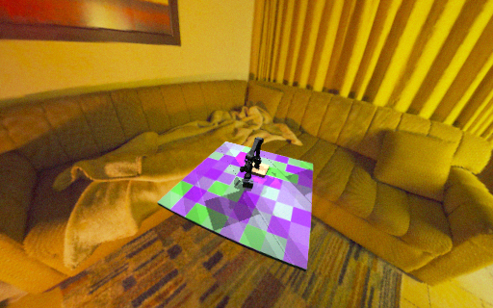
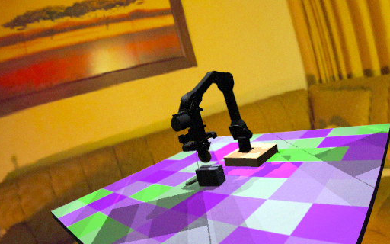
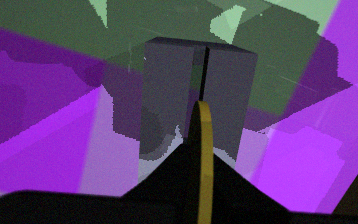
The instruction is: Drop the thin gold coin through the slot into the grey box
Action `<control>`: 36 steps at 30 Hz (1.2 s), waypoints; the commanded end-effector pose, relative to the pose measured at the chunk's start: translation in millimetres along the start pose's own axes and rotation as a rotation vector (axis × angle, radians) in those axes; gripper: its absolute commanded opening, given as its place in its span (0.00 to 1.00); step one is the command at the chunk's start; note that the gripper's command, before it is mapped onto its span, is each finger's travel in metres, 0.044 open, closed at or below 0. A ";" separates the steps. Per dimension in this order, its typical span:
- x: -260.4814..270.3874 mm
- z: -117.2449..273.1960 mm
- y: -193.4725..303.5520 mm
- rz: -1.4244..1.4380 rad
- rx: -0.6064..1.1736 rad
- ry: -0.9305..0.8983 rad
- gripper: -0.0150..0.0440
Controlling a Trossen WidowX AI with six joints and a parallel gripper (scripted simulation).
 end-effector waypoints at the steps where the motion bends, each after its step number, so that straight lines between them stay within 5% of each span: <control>1: -0.6 -0.3 1.2 -0.006 0.002 0.000 0.25; 36: -0.3 -0.8 4.2 -0.007 -0.001 -0.002 0.25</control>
Point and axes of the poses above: the point midway between the two fingers, 35 mm back from their tips, its own z axis back along the fingers, its own x axis across the jaws, y = z × x, the point moved 7 cm from there along z, back along the fingers, and after that the axes turned 14 degrees about z, right-handed, at the moved point
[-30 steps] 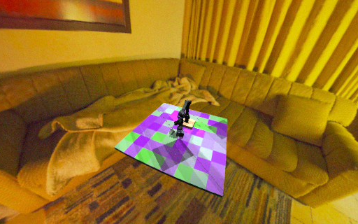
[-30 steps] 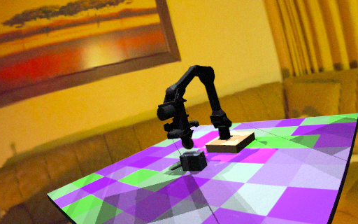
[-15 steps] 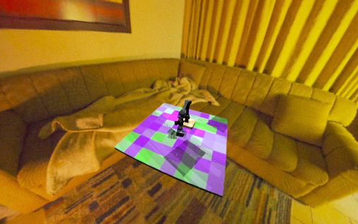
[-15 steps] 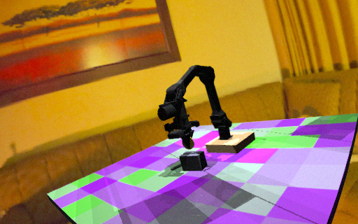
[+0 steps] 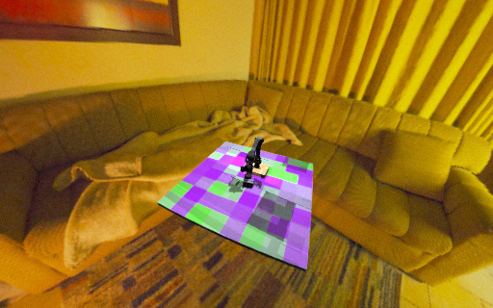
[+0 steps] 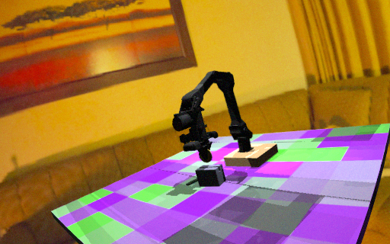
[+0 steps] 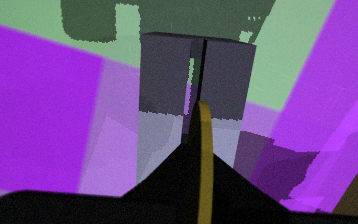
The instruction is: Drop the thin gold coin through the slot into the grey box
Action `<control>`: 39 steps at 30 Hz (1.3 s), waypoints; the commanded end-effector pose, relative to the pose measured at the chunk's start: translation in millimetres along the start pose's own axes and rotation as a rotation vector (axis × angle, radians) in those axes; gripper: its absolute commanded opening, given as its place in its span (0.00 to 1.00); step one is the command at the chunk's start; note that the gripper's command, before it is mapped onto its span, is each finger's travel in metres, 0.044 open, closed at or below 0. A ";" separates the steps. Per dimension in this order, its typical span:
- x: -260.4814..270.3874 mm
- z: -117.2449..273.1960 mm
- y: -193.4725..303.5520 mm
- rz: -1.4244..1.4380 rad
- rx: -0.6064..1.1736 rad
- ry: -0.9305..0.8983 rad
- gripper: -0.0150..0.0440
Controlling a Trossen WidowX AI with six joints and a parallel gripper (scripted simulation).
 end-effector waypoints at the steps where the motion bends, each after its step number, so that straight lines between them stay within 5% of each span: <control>1: 0.3 -1.1 -0.3 0.002 0.000 0.000 0.25; 39: -1.8 -15.3 0.4 -0.004 0.000 0.000 0.25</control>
Point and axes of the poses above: the point midway between the two fingers, 35 mm back from their tips, its own z axis back along the fingers, its own x axis across the jaws, y = z × x, the point moved 7 cm from there along z, back along the fingers, and after that the axes turned 14 degrees about z, right-handed, at the moved point
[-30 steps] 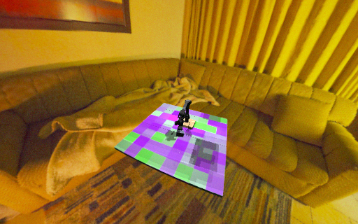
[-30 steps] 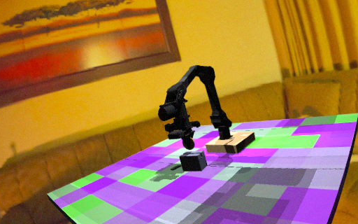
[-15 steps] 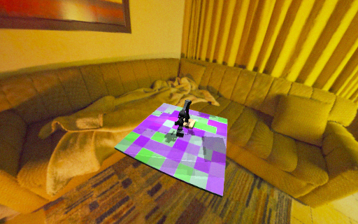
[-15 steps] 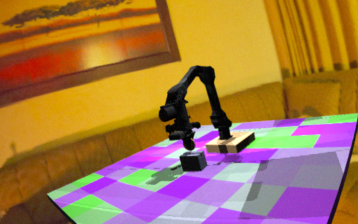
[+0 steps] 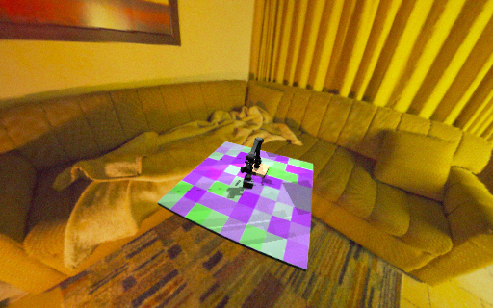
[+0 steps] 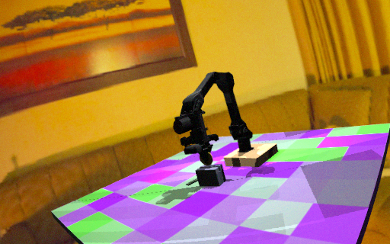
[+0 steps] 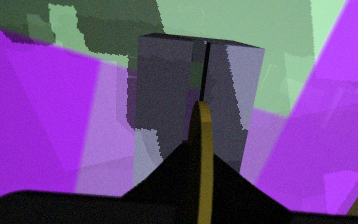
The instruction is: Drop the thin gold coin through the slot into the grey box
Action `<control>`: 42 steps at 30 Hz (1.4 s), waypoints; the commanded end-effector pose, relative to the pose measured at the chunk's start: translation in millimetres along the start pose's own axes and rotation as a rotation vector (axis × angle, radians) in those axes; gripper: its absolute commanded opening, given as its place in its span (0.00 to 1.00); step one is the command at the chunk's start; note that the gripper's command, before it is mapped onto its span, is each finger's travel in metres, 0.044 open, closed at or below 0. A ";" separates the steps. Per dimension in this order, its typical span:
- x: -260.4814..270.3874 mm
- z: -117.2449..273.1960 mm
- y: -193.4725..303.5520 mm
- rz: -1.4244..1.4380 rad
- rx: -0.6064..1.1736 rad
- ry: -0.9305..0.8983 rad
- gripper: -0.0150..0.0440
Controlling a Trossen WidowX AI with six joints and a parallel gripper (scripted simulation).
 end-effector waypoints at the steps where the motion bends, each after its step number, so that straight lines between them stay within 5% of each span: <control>1: -1.4 -3.1 0.7 -0.007 0.003 0.005 0.25; 14: -0.8 -7.4 0.4 -0.007 0.003 0.005 0.25; 20: -0.3 -4.7 0.1 -0.002 0.000 0.001 0.52; 29: -0.3 -4.7 0.1 -0.002 0.000 0.001 0.53; 39: -0.4 22.4 0.1 -0.003 0.002 0.003 0.97; 42: -3.3 53.3 1.5 -0.004 0.005 0.010 1.00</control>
Point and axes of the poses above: the point midway between the two fingers, 35 mm back from their tips, its own z axis back along the fingers, its own x axis across the jaws, y = z × x, the point moved 7 cm from there along z, back along the fingers, and after that the axes turned 14 degrees about z, right-handed, at the moved point
